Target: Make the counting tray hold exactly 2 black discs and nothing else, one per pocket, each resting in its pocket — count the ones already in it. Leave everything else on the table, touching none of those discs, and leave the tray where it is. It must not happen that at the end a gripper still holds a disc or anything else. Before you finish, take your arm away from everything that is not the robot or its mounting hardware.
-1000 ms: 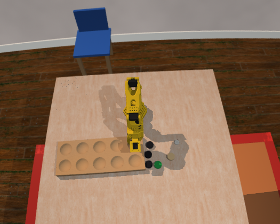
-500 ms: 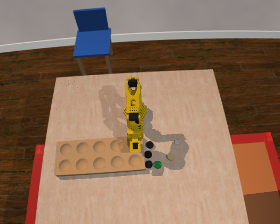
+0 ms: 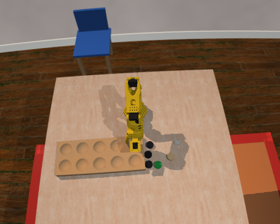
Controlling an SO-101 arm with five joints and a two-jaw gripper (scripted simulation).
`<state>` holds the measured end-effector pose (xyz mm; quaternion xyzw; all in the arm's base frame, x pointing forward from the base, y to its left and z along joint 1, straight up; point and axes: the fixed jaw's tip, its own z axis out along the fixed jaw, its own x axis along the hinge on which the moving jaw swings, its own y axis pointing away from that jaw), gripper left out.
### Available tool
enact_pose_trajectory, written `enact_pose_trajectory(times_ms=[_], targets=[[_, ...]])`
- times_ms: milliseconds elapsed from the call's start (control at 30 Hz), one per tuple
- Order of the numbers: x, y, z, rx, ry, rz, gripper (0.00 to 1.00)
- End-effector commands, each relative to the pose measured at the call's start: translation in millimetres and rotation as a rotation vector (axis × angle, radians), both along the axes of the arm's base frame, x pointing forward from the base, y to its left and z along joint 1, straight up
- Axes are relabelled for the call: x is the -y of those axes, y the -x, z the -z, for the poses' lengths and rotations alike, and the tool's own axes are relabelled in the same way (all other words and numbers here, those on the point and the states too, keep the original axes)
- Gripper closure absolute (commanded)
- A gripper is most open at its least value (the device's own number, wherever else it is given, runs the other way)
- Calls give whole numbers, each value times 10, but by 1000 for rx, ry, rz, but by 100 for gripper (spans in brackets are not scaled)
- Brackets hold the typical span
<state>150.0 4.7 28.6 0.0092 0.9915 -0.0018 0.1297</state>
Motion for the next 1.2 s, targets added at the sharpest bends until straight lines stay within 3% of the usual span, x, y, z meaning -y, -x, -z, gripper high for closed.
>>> enact_pose_trajectory(times_ms=[0,567,1167], targets=[[-1,-114,-167,74,0,1,73],[-33,-86,-433,74,-1,-19,73],[-50,-79,-441,66,13,-78,73]])
